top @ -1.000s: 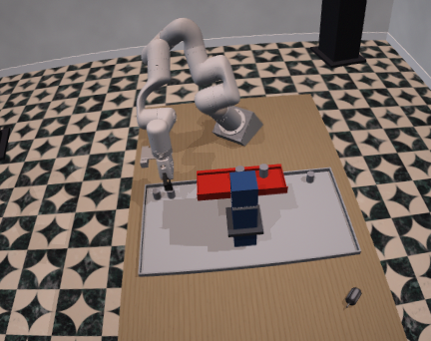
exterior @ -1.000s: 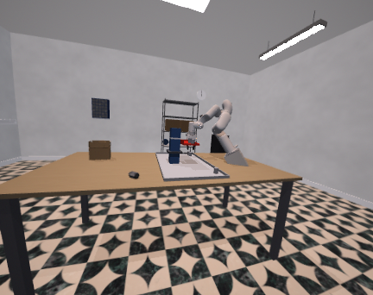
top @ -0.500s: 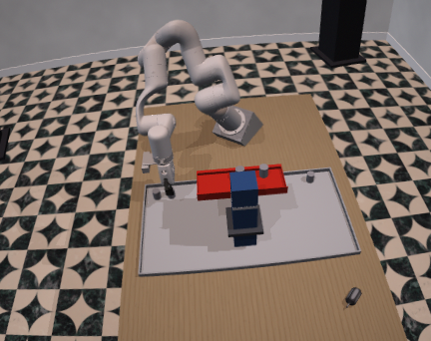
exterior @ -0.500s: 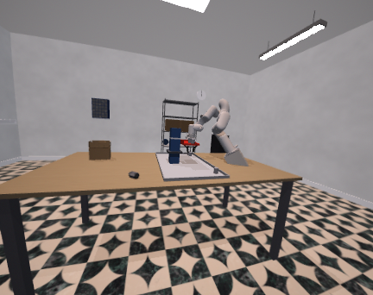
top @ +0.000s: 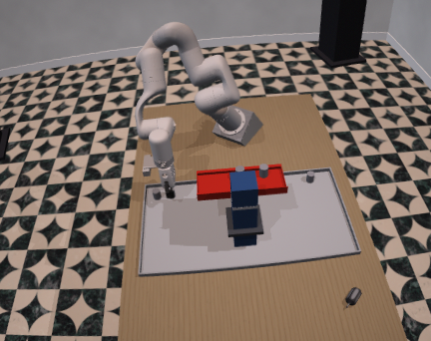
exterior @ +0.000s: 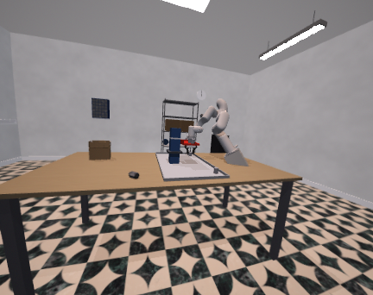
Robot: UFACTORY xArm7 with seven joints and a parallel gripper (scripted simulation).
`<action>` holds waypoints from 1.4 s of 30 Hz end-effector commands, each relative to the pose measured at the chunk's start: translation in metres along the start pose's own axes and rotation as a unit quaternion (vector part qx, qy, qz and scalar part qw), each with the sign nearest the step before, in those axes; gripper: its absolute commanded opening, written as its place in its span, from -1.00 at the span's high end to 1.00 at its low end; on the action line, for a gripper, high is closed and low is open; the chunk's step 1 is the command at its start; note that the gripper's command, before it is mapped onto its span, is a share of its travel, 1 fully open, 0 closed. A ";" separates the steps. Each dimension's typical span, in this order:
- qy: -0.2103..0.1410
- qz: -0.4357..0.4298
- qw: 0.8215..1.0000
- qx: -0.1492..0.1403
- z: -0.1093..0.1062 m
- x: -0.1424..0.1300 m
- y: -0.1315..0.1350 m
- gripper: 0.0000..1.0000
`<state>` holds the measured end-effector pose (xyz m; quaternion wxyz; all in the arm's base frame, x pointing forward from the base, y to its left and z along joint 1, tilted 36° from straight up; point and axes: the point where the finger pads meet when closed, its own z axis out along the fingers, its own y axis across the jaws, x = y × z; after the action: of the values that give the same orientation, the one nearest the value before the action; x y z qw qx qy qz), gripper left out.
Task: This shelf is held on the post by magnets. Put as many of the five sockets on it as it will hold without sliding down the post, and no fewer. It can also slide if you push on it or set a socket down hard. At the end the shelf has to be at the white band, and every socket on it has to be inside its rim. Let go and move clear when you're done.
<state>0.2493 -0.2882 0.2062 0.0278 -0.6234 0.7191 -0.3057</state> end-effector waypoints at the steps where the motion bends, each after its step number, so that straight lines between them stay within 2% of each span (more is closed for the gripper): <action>1: 0.001 0.001 1.000 0.002 0.001 0.001 -0.001 -0.23; 15: 0.001 0.001 1.000 0.002 0.005 0.001 -0.002 -0.23; 16: 0.001 0.001 1.000 0.002 0.005 0.001 -0.002 1.00; 42: 0.001 0.001 1.000 0.002 0.005 0.001 -0.002 1.00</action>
<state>0.2523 -0.2911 0.2026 0.0280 -0.6228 0.7191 -0.3070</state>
